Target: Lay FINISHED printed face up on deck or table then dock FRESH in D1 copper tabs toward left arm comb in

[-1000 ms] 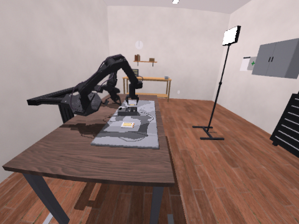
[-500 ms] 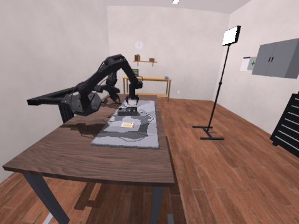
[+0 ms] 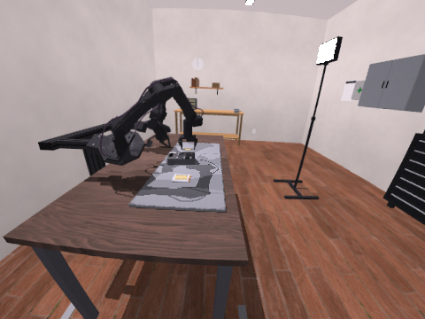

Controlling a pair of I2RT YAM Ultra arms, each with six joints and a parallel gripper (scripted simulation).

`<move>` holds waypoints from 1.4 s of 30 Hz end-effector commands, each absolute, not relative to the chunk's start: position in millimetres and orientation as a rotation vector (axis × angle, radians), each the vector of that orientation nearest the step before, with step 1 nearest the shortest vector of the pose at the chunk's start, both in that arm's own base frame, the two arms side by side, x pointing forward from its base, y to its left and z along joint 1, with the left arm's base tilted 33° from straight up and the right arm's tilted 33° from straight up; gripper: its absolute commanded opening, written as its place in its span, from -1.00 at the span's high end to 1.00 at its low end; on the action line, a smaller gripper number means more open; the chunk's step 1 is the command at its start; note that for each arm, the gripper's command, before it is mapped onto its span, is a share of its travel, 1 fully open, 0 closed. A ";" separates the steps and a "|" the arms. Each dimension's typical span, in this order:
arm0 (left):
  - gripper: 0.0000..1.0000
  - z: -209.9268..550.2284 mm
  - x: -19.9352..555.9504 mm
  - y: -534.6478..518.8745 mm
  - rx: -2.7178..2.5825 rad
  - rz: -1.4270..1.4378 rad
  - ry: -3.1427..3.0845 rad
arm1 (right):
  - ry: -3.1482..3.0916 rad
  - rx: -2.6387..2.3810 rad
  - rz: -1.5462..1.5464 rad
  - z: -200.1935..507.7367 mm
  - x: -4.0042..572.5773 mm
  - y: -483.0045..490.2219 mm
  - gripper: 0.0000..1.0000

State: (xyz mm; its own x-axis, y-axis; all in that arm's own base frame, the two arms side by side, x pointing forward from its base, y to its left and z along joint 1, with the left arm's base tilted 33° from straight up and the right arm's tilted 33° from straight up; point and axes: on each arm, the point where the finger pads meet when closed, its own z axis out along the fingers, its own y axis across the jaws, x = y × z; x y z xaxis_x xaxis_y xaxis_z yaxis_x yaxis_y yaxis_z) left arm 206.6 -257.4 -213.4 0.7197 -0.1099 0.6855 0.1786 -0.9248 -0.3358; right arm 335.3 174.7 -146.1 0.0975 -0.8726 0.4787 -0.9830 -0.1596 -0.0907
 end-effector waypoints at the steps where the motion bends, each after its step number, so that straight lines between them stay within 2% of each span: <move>1: 1.00 -202.1 196.1 -262.1 -2.554 -1.031 -0.053 | -1.846 2.149 0.637 -145.3 335.0 180.4 1.00; 42: 1.00 -177.1 191.2 -284.4 -2.567 -1.041 -0.058 | -1.846 2.149 0.637 -145.3 335.0 180.4 1.00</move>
State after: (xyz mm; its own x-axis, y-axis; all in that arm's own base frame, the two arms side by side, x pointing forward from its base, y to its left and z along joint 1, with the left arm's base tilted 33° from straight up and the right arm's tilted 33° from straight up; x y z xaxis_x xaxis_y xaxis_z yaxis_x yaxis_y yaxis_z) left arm 194.0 -272.6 -185.6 0.7221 -0.1148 0.6822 0.1736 -0.9245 -0.3394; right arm 335.3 174.7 -146.1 0.0975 -0.8726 0.4787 -0.9830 -0.1596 -0.0907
